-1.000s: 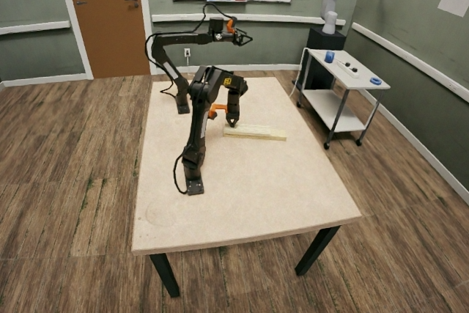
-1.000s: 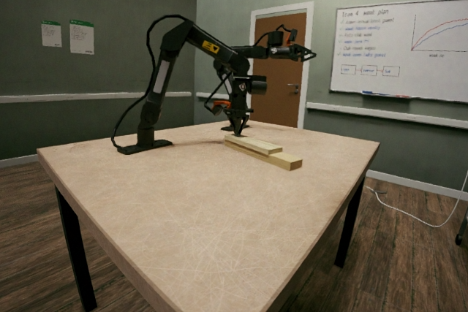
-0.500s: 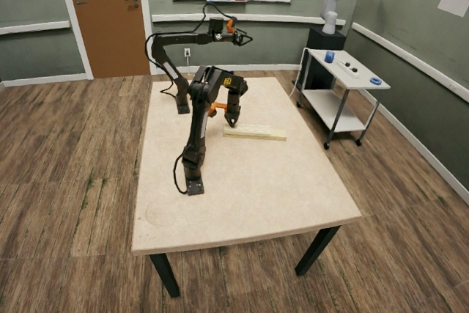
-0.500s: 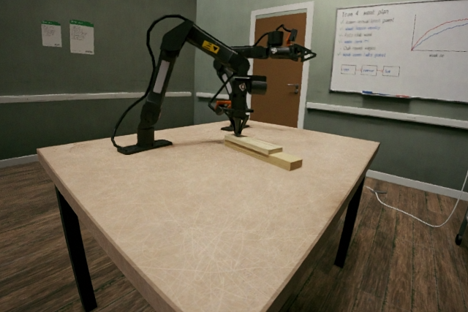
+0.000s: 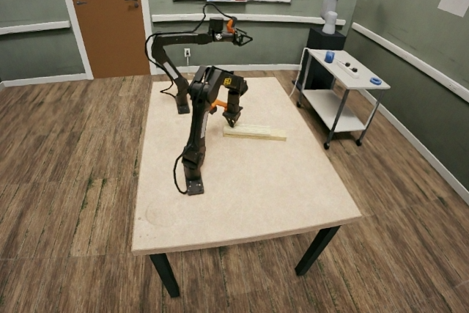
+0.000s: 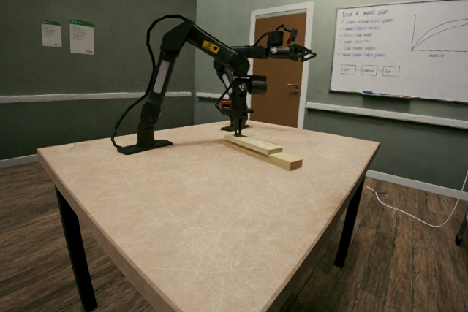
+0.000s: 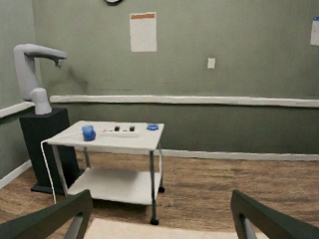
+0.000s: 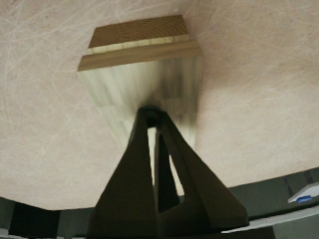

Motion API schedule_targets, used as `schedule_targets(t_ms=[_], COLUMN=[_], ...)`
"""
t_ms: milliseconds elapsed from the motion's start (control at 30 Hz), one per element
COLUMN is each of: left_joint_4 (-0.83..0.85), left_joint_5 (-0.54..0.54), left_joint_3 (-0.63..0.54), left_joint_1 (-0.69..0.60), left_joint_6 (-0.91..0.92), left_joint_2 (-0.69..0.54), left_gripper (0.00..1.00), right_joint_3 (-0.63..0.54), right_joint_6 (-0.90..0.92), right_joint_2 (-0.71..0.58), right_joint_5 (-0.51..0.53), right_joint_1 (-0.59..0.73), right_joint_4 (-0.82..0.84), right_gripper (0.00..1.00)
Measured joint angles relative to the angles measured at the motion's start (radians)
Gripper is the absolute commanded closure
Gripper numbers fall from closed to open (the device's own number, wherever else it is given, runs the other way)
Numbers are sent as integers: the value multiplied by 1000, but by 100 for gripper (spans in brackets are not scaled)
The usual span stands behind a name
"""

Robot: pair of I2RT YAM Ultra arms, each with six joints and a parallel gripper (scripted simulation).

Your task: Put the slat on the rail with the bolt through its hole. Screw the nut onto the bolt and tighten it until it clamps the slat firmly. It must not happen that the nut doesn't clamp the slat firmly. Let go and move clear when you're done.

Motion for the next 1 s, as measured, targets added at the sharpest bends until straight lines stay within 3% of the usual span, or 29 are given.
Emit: schedule_targets(t_ms=[1000], left_joint_4=[0], left_joint_5=[0], left_joint_3=[0], left_joint_1=[0], left_joint_6=[0], left_joint_2=[0], left_gripper=[0], right_joint_3=[0], right_joint_6=[528], right_joint_2=[0], right_joint_5=[0], right_joint_1=[0], right_joint_4=[3], right_gripper=[88])
